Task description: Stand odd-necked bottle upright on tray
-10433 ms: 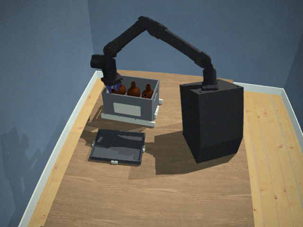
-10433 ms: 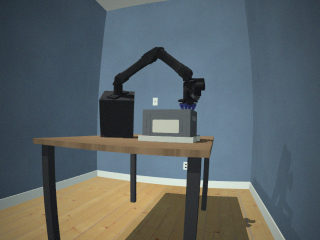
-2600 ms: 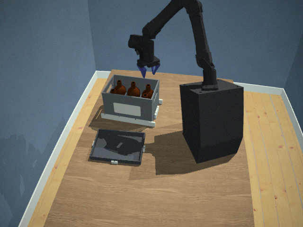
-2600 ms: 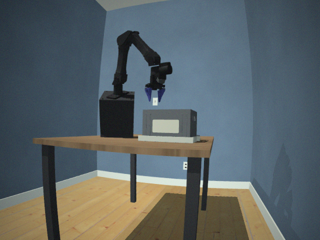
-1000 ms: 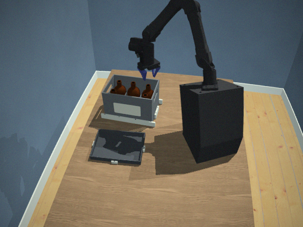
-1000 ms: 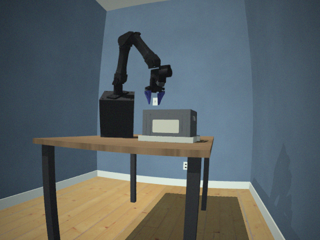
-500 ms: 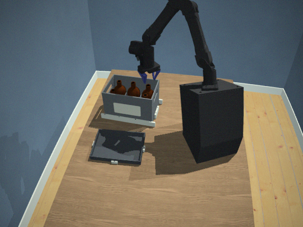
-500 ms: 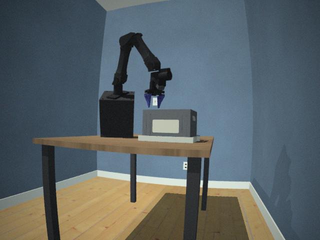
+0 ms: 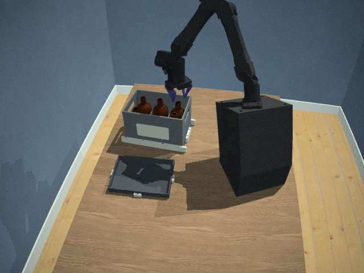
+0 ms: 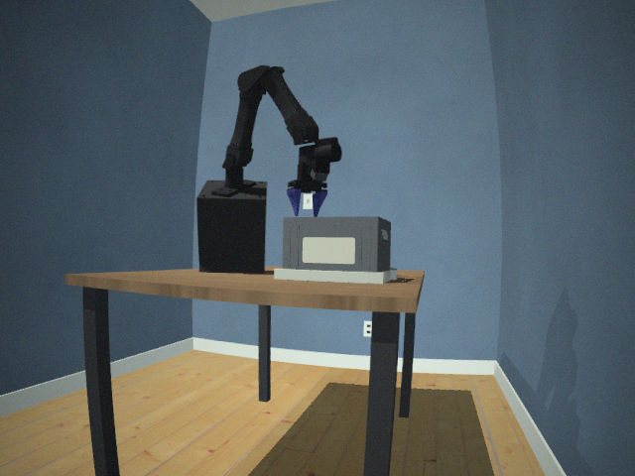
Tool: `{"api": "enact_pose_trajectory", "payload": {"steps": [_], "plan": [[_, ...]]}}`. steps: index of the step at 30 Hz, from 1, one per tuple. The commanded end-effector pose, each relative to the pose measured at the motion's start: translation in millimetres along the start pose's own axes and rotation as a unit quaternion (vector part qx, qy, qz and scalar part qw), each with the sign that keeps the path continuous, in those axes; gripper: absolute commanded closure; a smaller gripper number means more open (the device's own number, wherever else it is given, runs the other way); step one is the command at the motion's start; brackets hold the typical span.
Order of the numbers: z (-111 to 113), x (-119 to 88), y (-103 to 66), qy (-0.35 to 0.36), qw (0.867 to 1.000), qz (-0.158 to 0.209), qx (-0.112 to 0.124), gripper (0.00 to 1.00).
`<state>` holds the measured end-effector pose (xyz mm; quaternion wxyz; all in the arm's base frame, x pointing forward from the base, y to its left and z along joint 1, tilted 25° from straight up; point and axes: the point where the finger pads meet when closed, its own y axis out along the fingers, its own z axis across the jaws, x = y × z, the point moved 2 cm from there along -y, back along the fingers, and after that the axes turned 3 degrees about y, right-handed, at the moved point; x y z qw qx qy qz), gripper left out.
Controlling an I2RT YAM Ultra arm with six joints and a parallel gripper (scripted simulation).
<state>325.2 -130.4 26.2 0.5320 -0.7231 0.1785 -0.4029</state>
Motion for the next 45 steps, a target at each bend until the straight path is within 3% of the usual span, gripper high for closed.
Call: {"api": "enact_pose_trajectory", "payload": {"steps": [1, 45], "plan": [[2.6, 11.6, -4.1, 0.006, 1.000, -0.019, 0.011, 0.39], [4.0, 7.7, -1.0, 0.002, 1.000, -0.014, 0.009, 0.39]]}}
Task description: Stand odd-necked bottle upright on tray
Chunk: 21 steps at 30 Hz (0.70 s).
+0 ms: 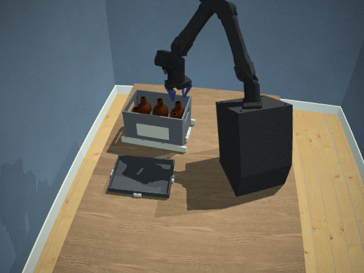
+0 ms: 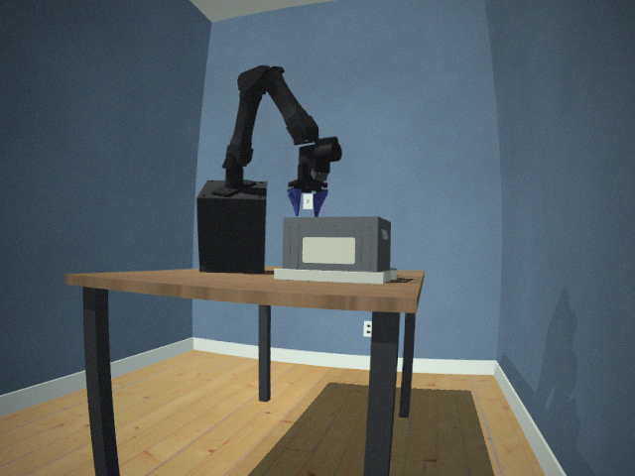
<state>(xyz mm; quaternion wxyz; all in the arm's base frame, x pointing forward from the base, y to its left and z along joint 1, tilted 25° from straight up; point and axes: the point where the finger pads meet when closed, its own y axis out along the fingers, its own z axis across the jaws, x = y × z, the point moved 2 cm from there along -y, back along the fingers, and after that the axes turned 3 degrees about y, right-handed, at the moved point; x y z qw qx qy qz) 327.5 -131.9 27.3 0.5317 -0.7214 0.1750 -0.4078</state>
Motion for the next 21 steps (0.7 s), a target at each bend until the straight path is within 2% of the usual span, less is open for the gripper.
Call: {"api": "enact_pose_trajectory", "payload": {"steps": [1, 10, 21], "plan": [[3.4, 5.1, -1.0, -0.001, 1.000, -0.010, 0.006, 0.39], [6.8, 13.2, -5.6, 0.003, 1.000, -0.017, 0.011, 0.39], [6.7, 12.8, -5.2, 0.002, 1.000, -0.016, 0.010, 0.39]]}}
